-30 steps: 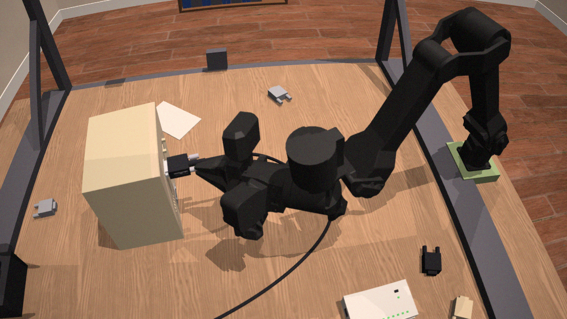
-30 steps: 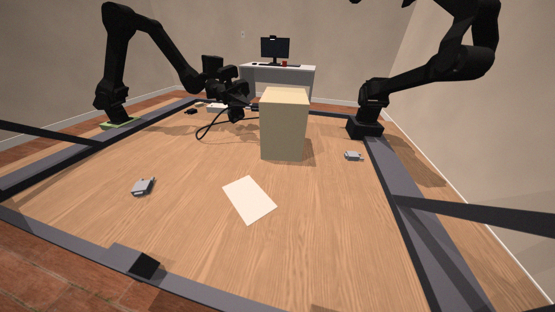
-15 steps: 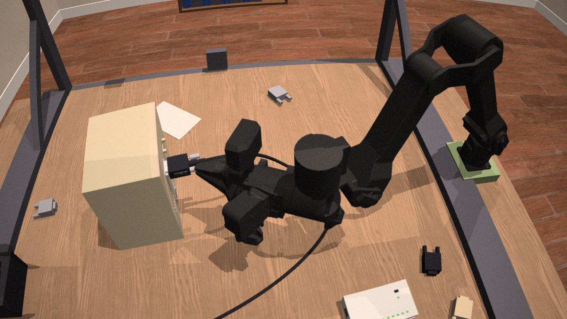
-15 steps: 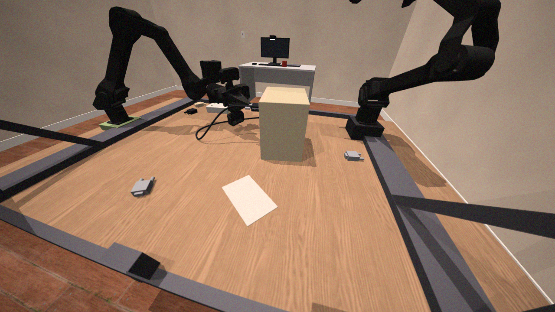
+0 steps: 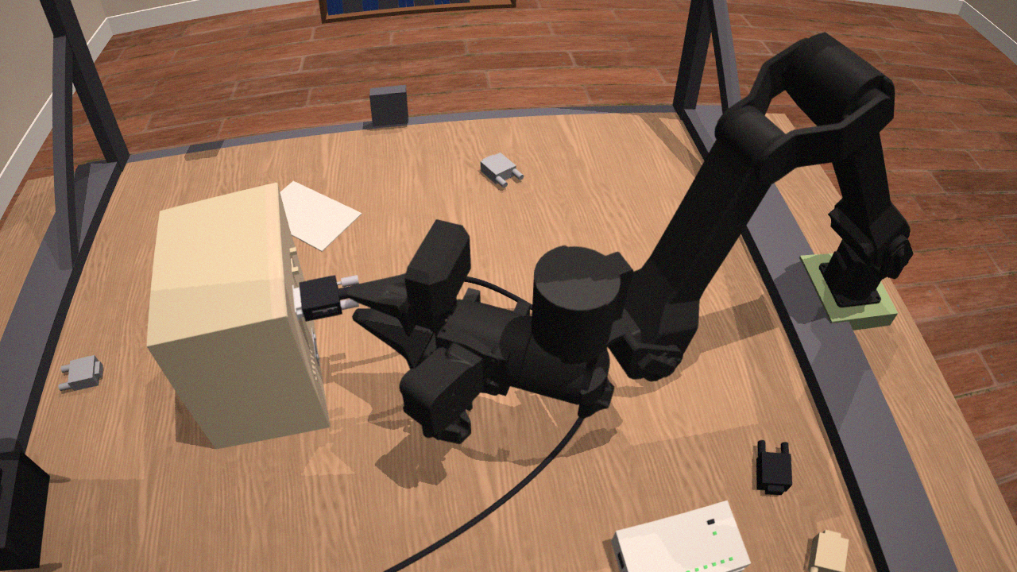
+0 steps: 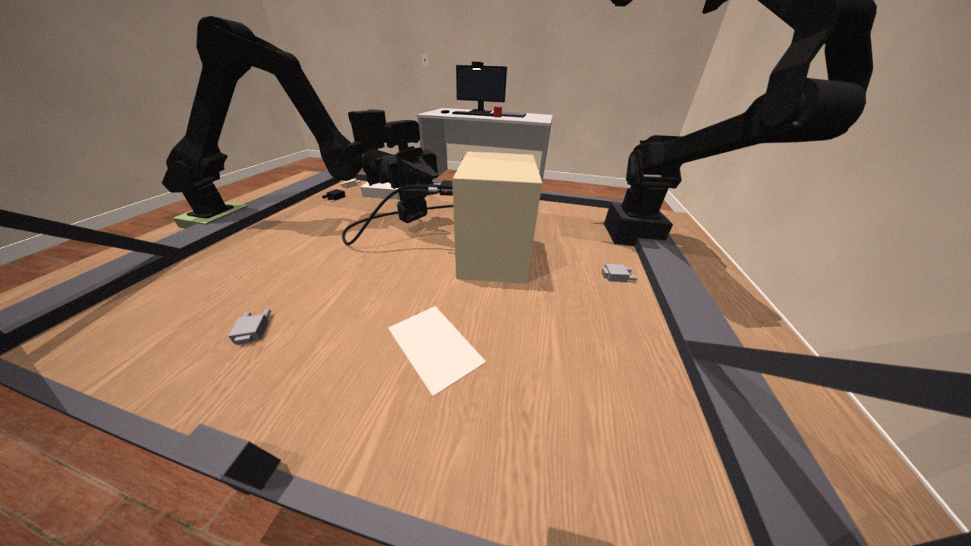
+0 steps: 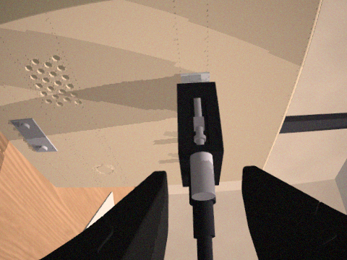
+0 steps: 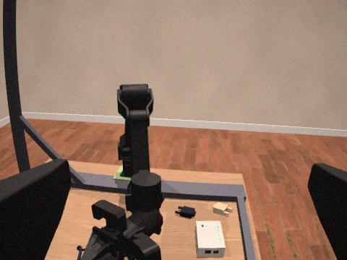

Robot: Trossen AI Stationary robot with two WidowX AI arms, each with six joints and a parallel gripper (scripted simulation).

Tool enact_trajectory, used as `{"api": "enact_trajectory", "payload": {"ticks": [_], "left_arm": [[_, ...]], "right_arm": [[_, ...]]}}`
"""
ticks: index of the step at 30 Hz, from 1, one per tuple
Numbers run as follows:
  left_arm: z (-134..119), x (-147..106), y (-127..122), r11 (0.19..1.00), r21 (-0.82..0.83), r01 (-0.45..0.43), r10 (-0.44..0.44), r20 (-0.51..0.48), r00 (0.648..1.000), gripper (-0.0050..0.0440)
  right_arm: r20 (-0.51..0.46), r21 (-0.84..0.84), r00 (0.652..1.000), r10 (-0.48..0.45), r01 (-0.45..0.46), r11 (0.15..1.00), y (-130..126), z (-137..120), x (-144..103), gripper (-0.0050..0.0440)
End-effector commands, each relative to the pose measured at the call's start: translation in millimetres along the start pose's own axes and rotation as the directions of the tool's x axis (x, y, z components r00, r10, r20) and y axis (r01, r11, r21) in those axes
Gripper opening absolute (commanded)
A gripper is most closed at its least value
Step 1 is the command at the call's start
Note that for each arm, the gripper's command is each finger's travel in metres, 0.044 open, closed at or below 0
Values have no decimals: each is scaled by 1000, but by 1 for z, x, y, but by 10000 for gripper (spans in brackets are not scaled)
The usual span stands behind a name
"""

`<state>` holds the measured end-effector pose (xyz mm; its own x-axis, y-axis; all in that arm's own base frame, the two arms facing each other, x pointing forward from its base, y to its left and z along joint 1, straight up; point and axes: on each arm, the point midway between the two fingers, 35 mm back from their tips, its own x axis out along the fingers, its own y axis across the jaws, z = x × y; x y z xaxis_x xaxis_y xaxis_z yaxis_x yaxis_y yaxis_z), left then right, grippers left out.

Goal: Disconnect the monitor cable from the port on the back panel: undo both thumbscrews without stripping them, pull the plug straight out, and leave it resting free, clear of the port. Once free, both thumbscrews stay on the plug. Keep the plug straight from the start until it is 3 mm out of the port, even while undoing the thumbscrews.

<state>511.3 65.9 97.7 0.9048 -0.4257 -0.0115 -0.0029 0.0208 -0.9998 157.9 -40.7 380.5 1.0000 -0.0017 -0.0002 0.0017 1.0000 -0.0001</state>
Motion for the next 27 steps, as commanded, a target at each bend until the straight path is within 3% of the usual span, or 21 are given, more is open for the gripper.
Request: {"api": "enact_trajectory", "payload": {"ticks": [1, 9, 11, 13, 21, 27], "left_arm": [[2, 1, -11, 1000, 14, 19, -20, 3, 1000, 216], [2, 1, -11, 1000, 14, 19, -20, 3, 1000, 408], [2, 1, -11, 1000, 14, 19, -20, 3, 1000, 408], [2, 1, -11, 1000, 14, 19, -20, 3, 1000, 440], [2, 1, -11, 1000, 19, 17, -17, 4, 1000, 440], [5, 6, -15, 986, 149, -71, 66, 37, 997, 440]], "right_arm": [[1, -5, 1000, 2, -2, 1000, 1, 3, 0, 440], [1, -5, 1000, 2, -2, 1000, 1, 3, 0, 440], [1, -5, 1000, 2, -2, 1000, 1, 3, 0, 440], [1, -5, 1000, 2, -2, 1000, 1, 3, 0, 440], [1, -5, 1000, 2, -2, 1000, 1, 3, 0, 440], [1, -5, 1000, 2, -2, 1000, 1, 3, 0, 440]]}}
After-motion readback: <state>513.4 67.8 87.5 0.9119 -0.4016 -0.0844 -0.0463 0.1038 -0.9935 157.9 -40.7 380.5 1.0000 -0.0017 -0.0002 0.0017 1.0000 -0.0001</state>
